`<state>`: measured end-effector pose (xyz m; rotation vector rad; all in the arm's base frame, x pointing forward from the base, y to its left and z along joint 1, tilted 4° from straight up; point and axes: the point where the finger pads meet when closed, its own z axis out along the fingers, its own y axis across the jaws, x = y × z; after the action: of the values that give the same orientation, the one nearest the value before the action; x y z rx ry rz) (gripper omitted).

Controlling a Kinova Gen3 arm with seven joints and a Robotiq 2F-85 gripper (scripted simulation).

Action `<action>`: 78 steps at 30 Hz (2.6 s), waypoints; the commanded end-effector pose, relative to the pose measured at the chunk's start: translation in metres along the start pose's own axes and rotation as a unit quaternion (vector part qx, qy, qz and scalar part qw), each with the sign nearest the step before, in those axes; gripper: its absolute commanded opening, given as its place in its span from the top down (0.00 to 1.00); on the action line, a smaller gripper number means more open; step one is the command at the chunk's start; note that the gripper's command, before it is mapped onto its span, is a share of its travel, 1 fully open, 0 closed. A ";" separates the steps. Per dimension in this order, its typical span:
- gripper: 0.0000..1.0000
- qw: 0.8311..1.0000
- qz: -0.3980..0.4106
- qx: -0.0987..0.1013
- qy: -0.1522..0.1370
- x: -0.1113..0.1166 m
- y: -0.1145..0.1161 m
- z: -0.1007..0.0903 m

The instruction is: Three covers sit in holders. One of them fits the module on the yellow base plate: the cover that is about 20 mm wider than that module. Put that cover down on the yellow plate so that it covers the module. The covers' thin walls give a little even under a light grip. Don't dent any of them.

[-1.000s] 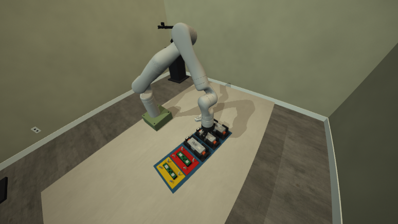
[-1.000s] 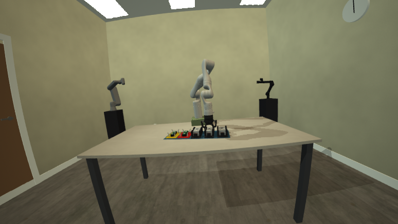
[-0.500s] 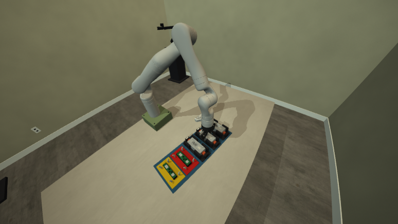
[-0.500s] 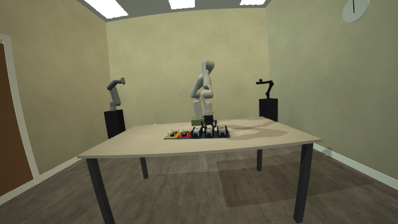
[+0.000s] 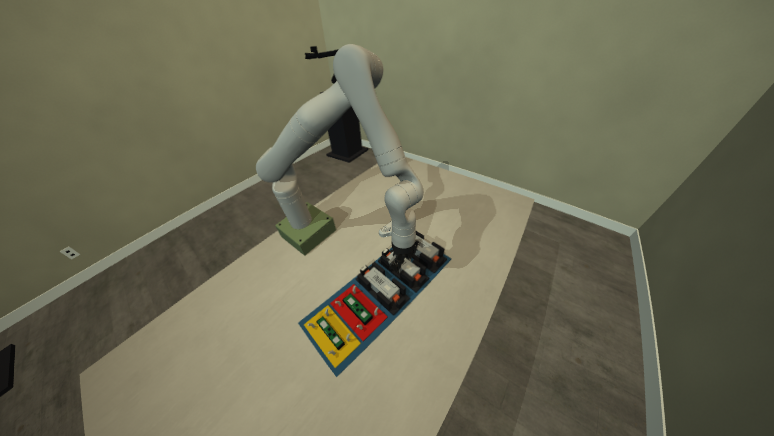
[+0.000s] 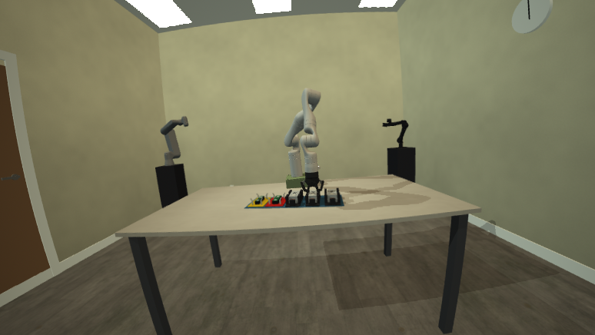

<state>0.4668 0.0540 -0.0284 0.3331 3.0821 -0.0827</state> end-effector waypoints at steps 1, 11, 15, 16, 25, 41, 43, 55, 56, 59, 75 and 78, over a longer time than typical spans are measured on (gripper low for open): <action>1.00 1.000 0.000 0.000 -0.001 -0.001 0.000 -0.001; 1.00 1.000 0.000 0.000 -0.001 -0.001 0.000 -0.001; 1.00 1.000 0.000 0.000 -0.001 -0.001 0.000 -0.001; 1.00 1.000 0.000 0.000 -0.001 -0.001 0.000 -0.001; 1.00 1.000 0.000 0.000 -0.001 -0.001 0.000 -0.001; 1.00 1.000 0.000 0.000 -0.001 0.000 0.000 -0.022; 1.00 1.000 0.000 0.000 -0.001 0.000 0.000 -0.028; 1.00 1.000 0.000 0.000 -0.001 0.000 0.000 -0.043; 1.00 1.000 0.000 0.000 -0.001 0.000 0.000 -0.046; 1.00 1.000 0.000 0.000 -0.001 0.000 0.000 -0.055; 0.99 1.000 0.000 0.000 -0.001 0.000 0.000 -0.061; 0.99 1.000 0.000 0.000 -0.001 0.000 0.000 -0.061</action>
<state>0.4646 0.0574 0.0313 0.3332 3.0824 -0.0830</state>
